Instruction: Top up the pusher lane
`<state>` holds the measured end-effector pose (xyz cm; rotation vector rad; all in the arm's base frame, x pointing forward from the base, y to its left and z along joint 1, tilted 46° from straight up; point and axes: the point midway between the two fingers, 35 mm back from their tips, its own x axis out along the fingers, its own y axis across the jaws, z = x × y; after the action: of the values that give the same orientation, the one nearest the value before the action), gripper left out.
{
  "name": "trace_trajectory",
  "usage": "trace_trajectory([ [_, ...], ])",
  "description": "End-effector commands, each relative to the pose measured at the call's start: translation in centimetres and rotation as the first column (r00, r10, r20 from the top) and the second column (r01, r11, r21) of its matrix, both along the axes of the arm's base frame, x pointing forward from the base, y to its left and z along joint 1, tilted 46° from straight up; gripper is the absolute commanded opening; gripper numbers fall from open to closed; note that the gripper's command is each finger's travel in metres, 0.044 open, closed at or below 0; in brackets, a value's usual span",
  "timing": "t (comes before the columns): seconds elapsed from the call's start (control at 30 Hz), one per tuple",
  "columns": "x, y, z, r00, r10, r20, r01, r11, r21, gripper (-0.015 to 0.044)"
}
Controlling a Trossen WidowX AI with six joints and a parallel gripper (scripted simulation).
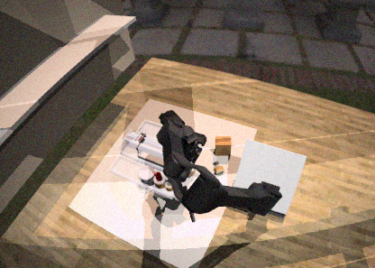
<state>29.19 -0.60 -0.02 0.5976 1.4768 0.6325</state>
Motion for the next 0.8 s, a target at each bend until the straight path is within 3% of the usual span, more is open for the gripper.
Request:
trace_trajectory([
  [0.0, 0.28, -0.02, 0.02, 1.000, -0.004, 0.003, 0.004, 1.000, 0.002, 0.0000],
  [0.77, 1.09, 0.00, 0.01, 1.000, -0.004, 0.003, 0.004, 1.000, 0.002, 0.0000],
])
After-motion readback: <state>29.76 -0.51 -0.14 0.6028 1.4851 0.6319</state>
